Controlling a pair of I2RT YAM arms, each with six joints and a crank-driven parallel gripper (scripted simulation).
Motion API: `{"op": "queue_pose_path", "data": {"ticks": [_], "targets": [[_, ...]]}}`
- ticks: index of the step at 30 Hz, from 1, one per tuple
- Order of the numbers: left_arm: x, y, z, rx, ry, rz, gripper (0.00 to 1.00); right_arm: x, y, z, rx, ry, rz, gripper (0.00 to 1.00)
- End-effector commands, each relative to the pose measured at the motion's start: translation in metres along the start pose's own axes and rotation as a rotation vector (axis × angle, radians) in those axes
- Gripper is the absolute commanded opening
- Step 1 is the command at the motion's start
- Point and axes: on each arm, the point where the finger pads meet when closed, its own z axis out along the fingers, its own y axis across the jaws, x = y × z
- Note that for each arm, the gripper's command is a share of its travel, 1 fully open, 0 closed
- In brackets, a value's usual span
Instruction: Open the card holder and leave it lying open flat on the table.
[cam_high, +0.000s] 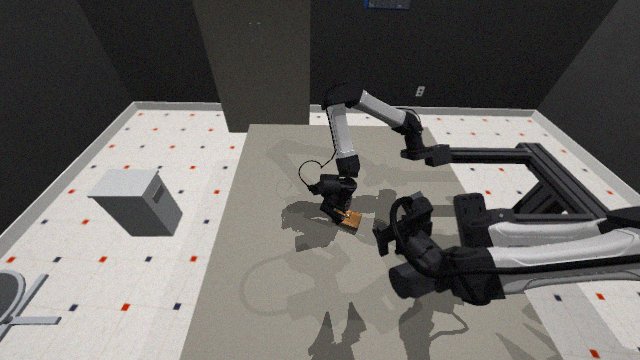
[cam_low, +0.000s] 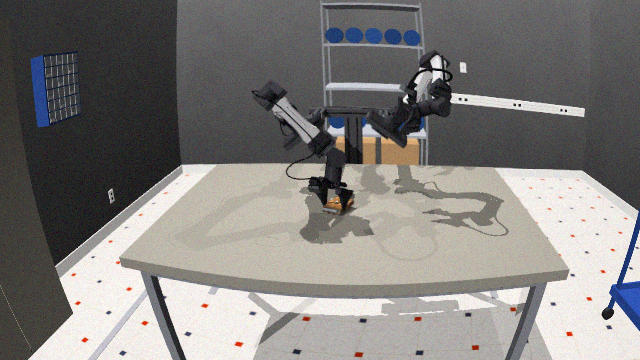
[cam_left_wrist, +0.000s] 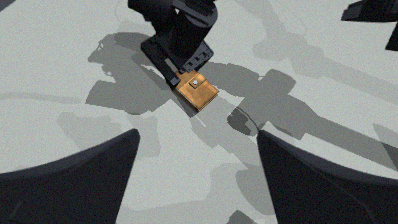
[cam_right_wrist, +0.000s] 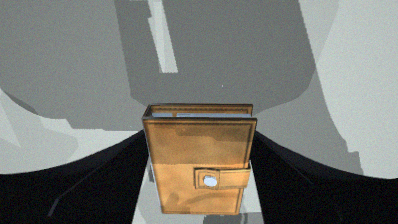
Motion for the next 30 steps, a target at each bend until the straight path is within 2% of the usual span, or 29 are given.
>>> {"op": "queue_pose_path", "data": {"ticks": [1,8,10,11,18,20,23,30], "targets": [[-0.005,0.005,-0.002,-0.014,-0.008,0.015,1.00,-0.001,0.003,0.010,-0.012,-0.001,-0.010,0.74],[-0.004,0.005,-0.002,-0.014,-0.008,0.015,1.00,-0.004,0.006,0.013,-0.018,-0.008,-0.004,0.74],[-0.004,0.005,-0.002,-0.014,-0.008,0.015,1.00,-0.006,0.005,0.002,-0.019,-0.018,-0.007,0.98],[-0.004,0.005,-0.002,-0.014,-0.008,0.015,1.00,-0.007,0.004,-0.005,-0.020,-0.023,-0.007,1.00],[-0.004,0.005,-0.002,-0.014,-0.008,0.015,1.00,-0.009,0.005,-0.049,-0.018,-0.025,-0.002,1.00],[-0.004,0.005,-0.002,-0.014,-0.008,0.015,1.00,-0.009,0.005,-0.049,-0.018,-0.025,-0.002,1.00],[-0.004,0.005,-0.002,-0.014,-0.008,0.015,1.00,-0.009,0.005,-0.065,-0.022,-0.025,-0.012,1.00],[-0.004,0.005,-0.002,-0.014,-0.008,0.015,1.00,-0.021,0.018,-0.069,-0.156,-0.089,-0.134,1.00]]}}
